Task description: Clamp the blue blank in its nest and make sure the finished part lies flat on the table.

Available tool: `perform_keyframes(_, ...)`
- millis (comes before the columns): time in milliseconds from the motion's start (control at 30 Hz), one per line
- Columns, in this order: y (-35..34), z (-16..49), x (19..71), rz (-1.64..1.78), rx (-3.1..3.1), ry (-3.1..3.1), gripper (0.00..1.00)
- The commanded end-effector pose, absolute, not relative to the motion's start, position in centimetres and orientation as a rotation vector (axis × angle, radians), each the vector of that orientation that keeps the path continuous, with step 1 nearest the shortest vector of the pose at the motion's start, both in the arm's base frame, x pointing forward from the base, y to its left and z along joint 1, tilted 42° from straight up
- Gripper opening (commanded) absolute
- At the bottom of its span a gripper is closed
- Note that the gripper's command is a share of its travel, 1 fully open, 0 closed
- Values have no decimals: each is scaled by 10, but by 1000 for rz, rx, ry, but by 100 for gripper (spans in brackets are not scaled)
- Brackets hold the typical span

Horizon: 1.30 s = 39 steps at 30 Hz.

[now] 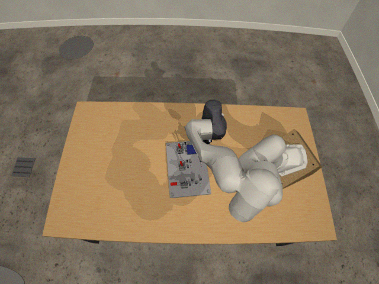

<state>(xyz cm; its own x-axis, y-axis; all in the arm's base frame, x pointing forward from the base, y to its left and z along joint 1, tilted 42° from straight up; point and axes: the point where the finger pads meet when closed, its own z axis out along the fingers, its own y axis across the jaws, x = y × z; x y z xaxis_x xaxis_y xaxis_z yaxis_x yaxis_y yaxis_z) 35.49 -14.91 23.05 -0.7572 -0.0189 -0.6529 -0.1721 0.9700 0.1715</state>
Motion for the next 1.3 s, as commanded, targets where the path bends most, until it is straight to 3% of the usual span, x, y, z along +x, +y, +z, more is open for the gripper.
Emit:
perform_keyframes(0, -144, 230, 351, 319, -128, 2427, 0)
perform_keyframes(1267, -139, 236, 354, 319, -128, 2427, 0)
